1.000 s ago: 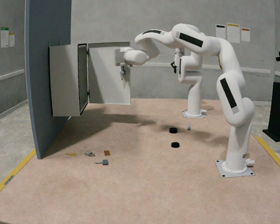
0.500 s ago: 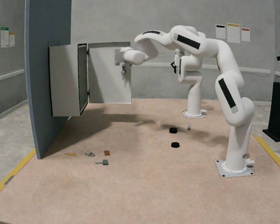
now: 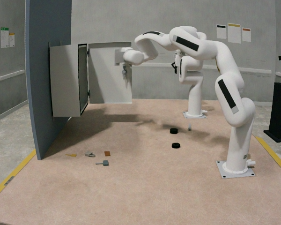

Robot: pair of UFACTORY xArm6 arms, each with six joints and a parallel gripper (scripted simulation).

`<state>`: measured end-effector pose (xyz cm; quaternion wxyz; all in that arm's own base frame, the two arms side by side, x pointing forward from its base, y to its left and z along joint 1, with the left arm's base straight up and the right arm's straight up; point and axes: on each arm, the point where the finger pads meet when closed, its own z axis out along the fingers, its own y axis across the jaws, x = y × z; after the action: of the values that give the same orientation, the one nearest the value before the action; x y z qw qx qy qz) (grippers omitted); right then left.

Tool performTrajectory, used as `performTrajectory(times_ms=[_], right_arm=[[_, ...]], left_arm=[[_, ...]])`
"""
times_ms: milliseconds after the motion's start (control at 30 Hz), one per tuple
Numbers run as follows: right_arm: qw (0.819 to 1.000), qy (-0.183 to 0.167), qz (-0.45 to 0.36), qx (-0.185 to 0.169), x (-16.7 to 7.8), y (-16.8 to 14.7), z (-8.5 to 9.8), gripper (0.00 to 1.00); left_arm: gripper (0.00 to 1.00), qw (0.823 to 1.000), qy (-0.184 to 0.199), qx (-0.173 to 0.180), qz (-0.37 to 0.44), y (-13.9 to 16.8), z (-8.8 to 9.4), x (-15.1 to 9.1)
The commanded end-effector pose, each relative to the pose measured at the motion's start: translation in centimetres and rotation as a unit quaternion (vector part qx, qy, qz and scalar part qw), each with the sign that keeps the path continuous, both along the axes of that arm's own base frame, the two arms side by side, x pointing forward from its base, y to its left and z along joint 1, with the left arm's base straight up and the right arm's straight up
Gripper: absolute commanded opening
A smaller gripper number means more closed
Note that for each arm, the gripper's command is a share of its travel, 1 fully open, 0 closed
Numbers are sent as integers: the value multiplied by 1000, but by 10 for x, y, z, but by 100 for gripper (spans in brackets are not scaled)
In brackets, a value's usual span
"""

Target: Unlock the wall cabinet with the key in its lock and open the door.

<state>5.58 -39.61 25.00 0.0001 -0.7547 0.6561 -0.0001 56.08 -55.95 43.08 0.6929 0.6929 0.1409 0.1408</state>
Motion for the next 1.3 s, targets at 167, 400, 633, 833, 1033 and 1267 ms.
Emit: performTrajectory(times_ms=[167,400,633,833,1033,1267], right_arm=[[1000,0,0,-1,0,-1,1,91],[1000,0,0,-1,0,-1,1,91],[1000,0,0,-1,0,-1,1,91],[1000,0,0,-1,0,-1,1,91],[1000,0,0,-1,0,-1,1,91],[1000,0,0,-1,0,-1,1,91]], left_arm=[[0,1000,-1,-1,-12,-10,2,-1],[0,1000,-1,-1,-12,-8,2,-1],[0,1000,-1,-1,-13,-5,2,-2],[0,1000,-1,-1,-13,-2,2,-2],[0,1000,-1,-1,-13,0,2,-2],[0,1000,-1,-1,-12,3,2,-2]])
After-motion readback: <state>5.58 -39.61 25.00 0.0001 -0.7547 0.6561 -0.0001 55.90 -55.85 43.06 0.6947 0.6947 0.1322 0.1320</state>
